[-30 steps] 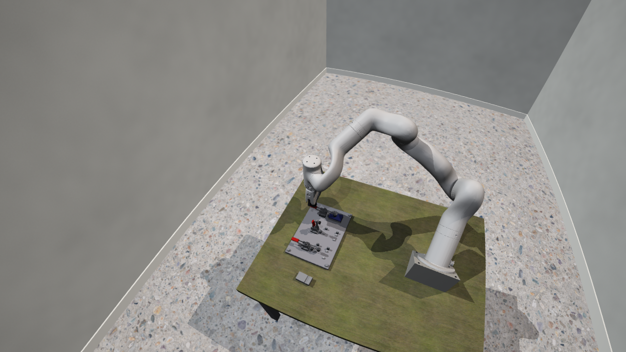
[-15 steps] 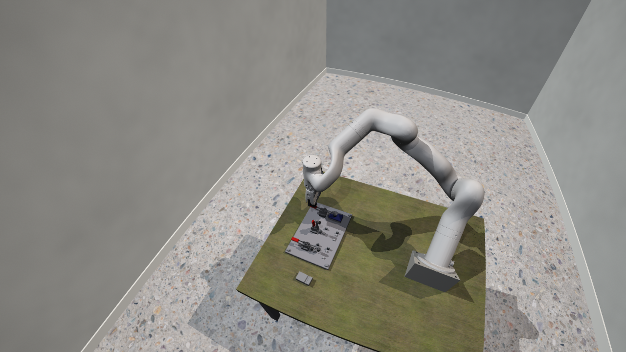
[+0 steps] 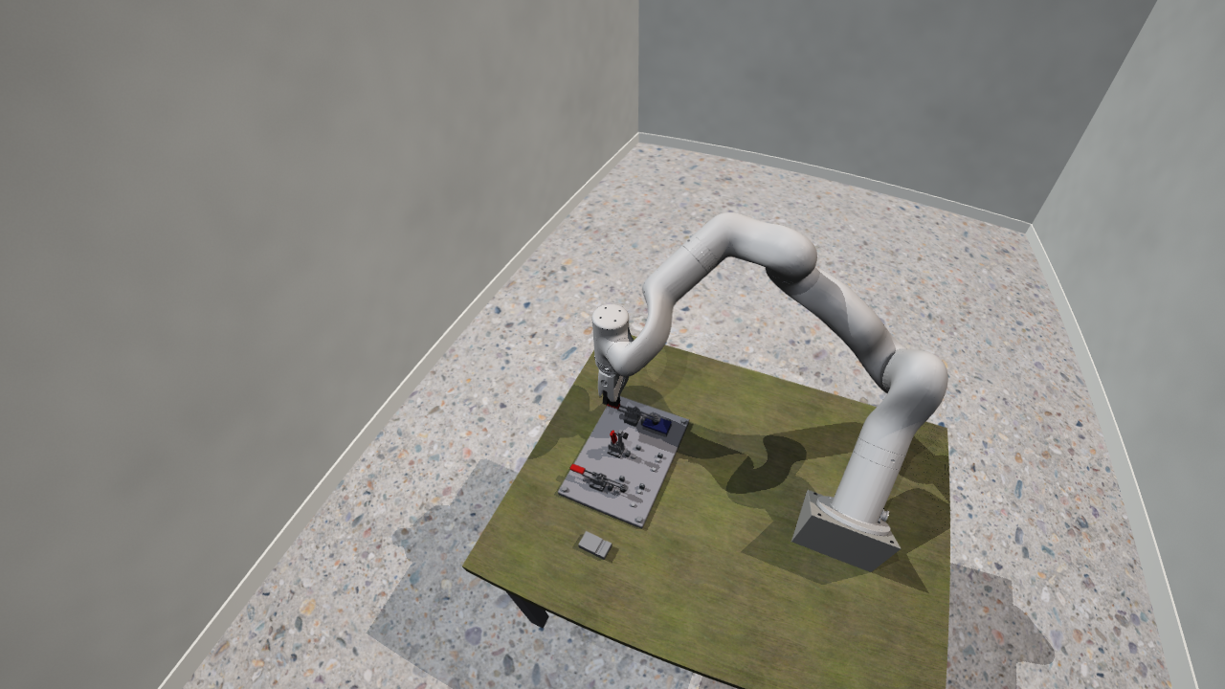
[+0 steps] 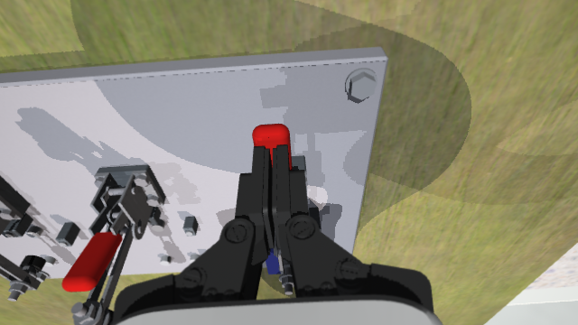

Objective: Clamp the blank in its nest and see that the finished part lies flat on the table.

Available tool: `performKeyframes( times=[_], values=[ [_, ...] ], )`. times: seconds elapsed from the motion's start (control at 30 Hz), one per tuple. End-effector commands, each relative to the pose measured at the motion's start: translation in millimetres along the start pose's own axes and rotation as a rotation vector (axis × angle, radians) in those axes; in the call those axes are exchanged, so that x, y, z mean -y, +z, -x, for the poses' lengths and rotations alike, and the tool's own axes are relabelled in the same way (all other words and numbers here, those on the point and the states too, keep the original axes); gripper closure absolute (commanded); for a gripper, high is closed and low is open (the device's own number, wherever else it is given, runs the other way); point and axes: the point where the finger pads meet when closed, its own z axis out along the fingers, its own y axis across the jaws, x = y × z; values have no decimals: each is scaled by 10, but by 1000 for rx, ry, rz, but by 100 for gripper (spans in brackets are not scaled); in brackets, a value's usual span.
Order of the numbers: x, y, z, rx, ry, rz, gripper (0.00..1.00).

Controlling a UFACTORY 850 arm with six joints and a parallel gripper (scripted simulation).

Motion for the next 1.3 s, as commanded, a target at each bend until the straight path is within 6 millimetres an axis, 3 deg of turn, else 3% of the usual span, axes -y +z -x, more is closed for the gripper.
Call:
performKeyframes(
  times=[0.0, 0.27, 0.93, 1.27],
  values=[
    [-1, -18, -6, -2, 1, 0, 100],
    [-1, -102, -6, -2, 1, 0, 100],
    [-1, -655, -5, -2, 1, 0, 100],
    [-1, -710, -5, -2, 1, 0, 100]
  ],
)
